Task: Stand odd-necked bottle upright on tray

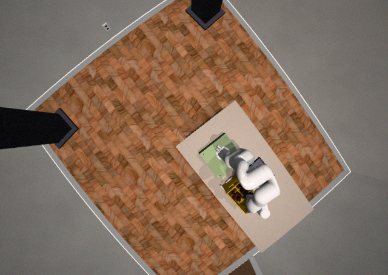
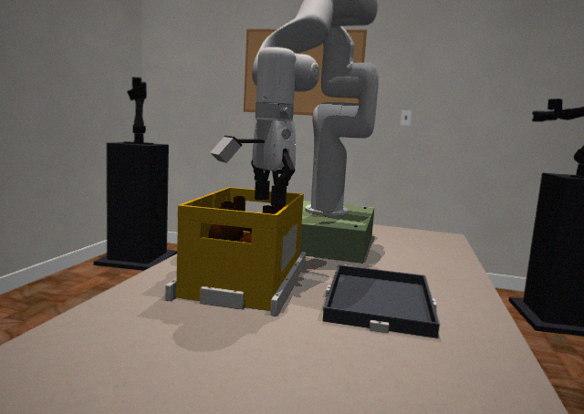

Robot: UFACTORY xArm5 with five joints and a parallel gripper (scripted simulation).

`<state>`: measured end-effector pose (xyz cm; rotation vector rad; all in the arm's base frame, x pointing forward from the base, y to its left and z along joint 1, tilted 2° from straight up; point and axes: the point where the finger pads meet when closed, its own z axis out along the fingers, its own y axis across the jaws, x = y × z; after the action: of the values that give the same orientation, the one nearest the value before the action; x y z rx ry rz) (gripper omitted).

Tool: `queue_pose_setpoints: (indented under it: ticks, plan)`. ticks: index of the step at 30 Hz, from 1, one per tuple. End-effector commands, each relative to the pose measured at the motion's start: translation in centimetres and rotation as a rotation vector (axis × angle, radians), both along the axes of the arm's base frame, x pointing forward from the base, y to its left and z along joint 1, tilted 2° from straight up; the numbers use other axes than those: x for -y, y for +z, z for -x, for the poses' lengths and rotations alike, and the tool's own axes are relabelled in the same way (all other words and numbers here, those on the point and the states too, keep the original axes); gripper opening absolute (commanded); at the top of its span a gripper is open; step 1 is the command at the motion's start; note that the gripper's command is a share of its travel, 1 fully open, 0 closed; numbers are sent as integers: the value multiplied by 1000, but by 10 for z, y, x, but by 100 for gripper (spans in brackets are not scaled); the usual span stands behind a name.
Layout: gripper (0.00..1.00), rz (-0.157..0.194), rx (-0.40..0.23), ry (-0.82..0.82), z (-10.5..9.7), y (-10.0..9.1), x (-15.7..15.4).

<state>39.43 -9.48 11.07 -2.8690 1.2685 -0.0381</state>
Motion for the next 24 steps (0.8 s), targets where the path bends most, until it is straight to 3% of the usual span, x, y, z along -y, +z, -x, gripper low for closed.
queue_pose_setpoints:
  ticks: [1, 24]
  plan:
    - [65, 1, 4, 0, -1, -1, 0]
    - [65, 1, 4, 0, -2, -25, 0]
